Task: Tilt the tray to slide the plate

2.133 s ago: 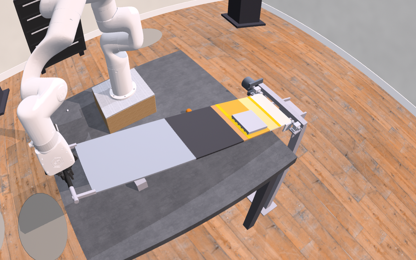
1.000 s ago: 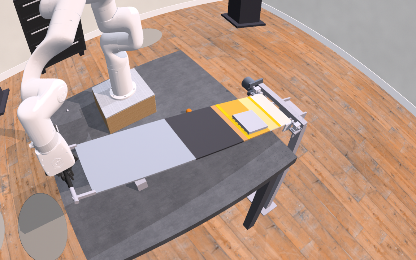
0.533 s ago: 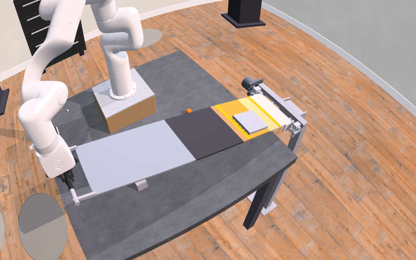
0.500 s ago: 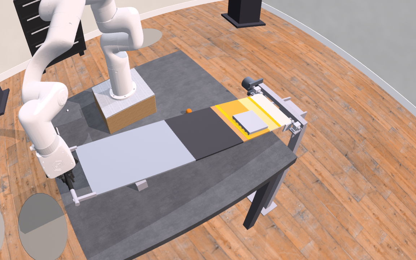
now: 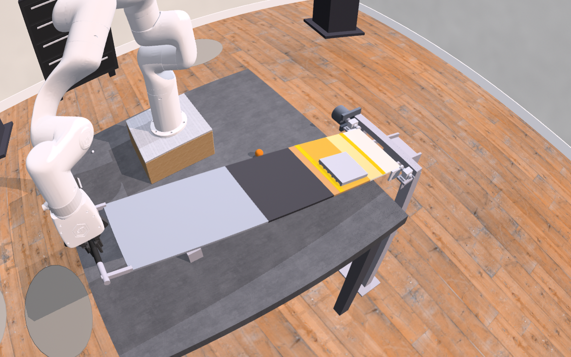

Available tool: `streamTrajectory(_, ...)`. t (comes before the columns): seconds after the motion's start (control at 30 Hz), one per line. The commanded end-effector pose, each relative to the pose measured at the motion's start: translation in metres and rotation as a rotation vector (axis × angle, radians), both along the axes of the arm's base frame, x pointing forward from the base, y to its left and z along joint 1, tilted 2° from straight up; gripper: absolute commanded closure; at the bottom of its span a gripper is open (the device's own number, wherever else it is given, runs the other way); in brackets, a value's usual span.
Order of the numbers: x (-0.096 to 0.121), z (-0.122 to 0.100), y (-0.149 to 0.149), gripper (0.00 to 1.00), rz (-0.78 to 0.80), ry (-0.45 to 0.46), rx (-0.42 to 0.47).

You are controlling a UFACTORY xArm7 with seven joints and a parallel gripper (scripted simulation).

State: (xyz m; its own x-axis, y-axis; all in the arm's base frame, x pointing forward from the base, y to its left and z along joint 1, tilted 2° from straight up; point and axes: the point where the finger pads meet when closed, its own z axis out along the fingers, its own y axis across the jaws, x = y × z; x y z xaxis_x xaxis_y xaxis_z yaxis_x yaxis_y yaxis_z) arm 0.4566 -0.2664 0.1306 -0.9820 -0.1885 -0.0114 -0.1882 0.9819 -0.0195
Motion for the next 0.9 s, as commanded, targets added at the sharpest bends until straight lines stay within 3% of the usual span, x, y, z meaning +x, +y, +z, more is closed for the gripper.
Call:
streamTrajectory(0.0, 0.0, 0.026, 0.005, 1.0, 0.001, -0.005, -0.002)
streamTrajectory(0.07, -0.003, 0.063, 0.016, 1.0, 0.001, -0.005, -0.002)
streamTrajectory(0.13, -0.004, 0.081, 0.021, 1.0, 0.001, -0.005, -0.002)
streamTrajectory(0.17, -0.004, 0.076, 0.02, 1.0, 0.001, -0.005, -0.002)
streamTrajectory(0.27, 0.0, 0.026, 0.005, 1.0, 0.001, -0.005, -0.002)
streamTrajectory(0.33, 0.001, 0.007, 0.001, 1.0, 0.001, -0.005, -0.002)
streamTrajectory(0.87, 0.002, 0.001, -0.001, 1.0, 0.001, -0.005, -0.002)
